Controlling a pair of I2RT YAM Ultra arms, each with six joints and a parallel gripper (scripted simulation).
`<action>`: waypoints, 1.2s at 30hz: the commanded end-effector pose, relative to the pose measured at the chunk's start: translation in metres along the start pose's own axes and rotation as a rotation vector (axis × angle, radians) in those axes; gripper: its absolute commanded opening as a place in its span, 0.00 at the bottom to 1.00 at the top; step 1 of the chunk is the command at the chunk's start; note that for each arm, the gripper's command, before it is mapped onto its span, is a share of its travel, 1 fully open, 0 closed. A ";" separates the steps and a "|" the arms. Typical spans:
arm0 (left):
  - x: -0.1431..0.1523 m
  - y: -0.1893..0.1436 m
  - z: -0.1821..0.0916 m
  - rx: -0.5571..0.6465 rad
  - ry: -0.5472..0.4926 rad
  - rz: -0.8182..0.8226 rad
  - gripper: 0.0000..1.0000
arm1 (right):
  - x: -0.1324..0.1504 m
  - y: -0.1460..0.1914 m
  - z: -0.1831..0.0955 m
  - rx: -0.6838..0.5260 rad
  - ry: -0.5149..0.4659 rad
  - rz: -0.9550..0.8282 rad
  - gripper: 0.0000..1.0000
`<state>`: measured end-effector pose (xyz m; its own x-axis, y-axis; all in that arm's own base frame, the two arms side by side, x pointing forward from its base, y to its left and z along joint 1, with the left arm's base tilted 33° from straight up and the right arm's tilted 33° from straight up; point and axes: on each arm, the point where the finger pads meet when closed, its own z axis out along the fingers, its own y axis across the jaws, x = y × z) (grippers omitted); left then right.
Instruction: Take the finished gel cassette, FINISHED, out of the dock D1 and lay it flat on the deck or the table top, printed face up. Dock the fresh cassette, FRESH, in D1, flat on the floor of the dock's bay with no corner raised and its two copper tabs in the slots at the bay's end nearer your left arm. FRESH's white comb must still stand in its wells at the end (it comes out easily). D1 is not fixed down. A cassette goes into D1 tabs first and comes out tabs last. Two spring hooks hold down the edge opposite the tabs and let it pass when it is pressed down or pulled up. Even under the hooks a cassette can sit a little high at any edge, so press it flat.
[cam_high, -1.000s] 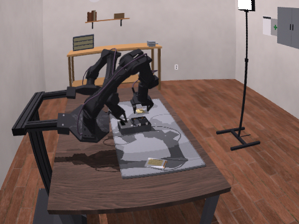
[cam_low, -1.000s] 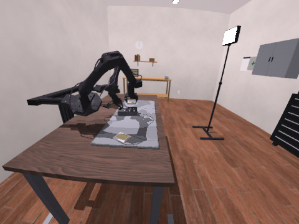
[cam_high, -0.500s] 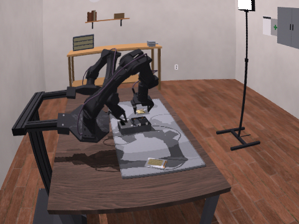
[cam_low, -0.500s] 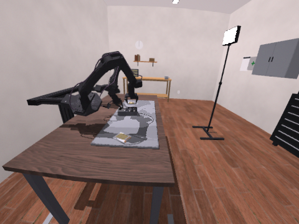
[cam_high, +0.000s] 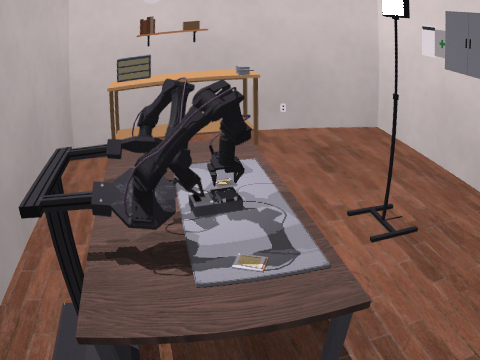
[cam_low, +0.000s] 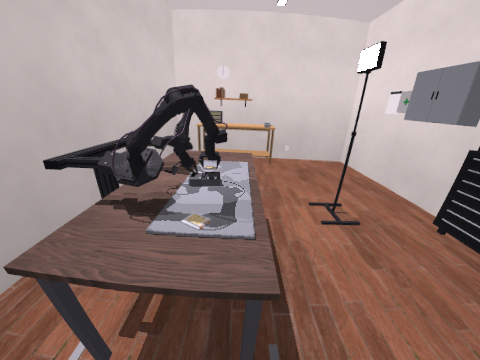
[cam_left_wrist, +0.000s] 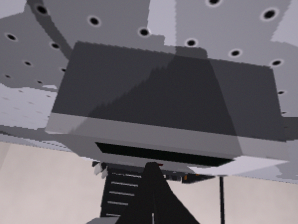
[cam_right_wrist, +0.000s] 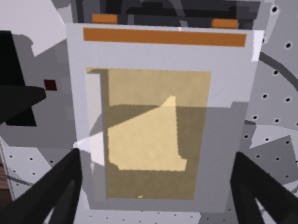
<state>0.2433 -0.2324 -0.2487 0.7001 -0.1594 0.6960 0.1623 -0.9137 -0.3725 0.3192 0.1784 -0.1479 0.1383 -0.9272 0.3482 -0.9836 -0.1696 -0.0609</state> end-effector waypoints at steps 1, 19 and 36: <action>-0.059 -0.041 0.022 0.085 -0.151 0.123 0.00 | -0.012 -0.010 -0.009 0.032 0.015 -0.002 0.00; -0.059 -0.041 0.022 0.085 -0.151 0.123 0.00 | -0.009 -0.017 -0.002 0.032 0.064 -0.001 0.00; -0.059 -0.041 0.022 0.085 -0.151 0.123 0.00 | -0.005 -0.016 0.004 0.032 0.064 -0.001 0.00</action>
<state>0.2433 -0.2324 -0.2487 0.7001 -0.1594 0.6960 0.1623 -0.9137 -0.3725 0.3308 0.1743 -0.1536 0.1266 -0.8987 0.4198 -0.9820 -0.1733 -0.0750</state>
